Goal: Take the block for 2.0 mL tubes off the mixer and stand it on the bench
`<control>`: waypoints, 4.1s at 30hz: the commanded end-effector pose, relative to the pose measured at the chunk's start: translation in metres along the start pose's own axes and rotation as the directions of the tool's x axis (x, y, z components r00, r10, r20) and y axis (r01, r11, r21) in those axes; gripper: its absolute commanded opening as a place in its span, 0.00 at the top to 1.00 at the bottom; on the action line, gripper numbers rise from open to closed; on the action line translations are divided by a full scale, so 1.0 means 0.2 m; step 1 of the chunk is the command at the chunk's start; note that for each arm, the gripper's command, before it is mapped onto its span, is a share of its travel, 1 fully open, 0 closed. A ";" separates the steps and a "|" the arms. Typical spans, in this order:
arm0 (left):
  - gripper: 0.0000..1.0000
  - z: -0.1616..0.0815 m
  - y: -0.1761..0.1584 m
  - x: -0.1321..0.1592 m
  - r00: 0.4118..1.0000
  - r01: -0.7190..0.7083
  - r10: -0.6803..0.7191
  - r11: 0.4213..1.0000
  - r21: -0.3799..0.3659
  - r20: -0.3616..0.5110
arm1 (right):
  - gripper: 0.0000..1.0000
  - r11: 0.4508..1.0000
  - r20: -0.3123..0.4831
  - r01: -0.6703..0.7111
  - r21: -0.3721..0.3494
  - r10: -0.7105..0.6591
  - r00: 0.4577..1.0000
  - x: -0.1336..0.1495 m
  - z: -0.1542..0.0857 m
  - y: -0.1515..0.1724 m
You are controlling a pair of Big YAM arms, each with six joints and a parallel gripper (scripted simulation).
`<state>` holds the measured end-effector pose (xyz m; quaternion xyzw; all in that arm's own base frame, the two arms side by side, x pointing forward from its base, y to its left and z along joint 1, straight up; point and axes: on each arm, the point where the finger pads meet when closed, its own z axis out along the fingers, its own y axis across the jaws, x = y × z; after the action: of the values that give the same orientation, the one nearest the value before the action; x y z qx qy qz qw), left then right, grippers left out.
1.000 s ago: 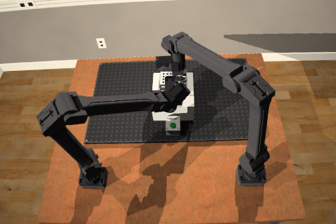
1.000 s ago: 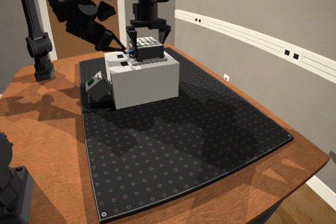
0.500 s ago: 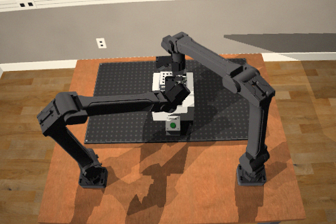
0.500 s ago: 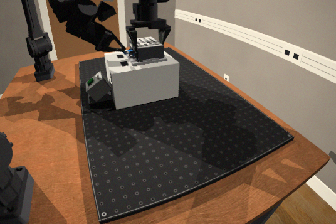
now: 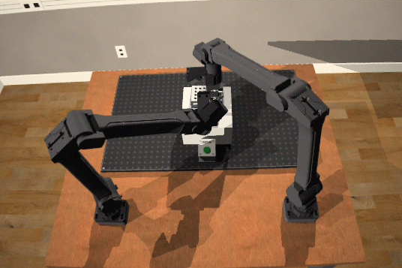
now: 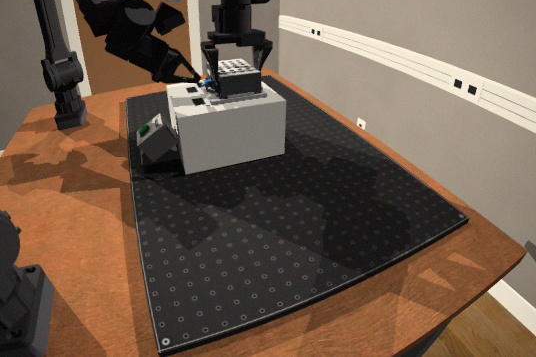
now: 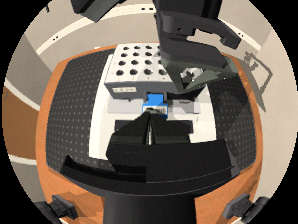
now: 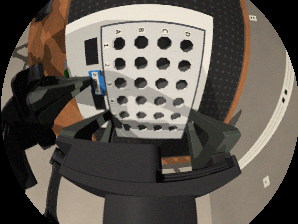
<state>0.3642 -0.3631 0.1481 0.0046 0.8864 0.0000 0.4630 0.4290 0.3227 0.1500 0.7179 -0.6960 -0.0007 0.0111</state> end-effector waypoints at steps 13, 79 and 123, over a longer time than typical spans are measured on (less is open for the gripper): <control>1.00 0.04 -0.03 0.02 1.000 -0.024 0.024 1.000 -0.007 -0.018 | 1.00 1.000 0.022 0.006 0.001 -0.006 1.000 -0.02 -0.07 -0.05; 1.00 0.07 0.05 0.12 0.998 -0.051 0.050 0.998 -0.028 -0.046 | 1.00 1.000 0.029 0.013 -0.002 -0.013 0.999 -0.05 -0.09 -0.05; 1.00 0.05 0.01 0.03 0.999 -0.035 0.034 0.999 -0.026 -0.034 | 1.00 1.000 0.031 0.016 0.004 -0.016 0.999 -0.06 -0.10 -0.05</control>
<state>0.3640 -0.3636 0.1483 0.0071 0.8876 0.0023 0.4605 0.4297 0.3226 0.1506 0.7187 -0.6950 -0.0073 0.0169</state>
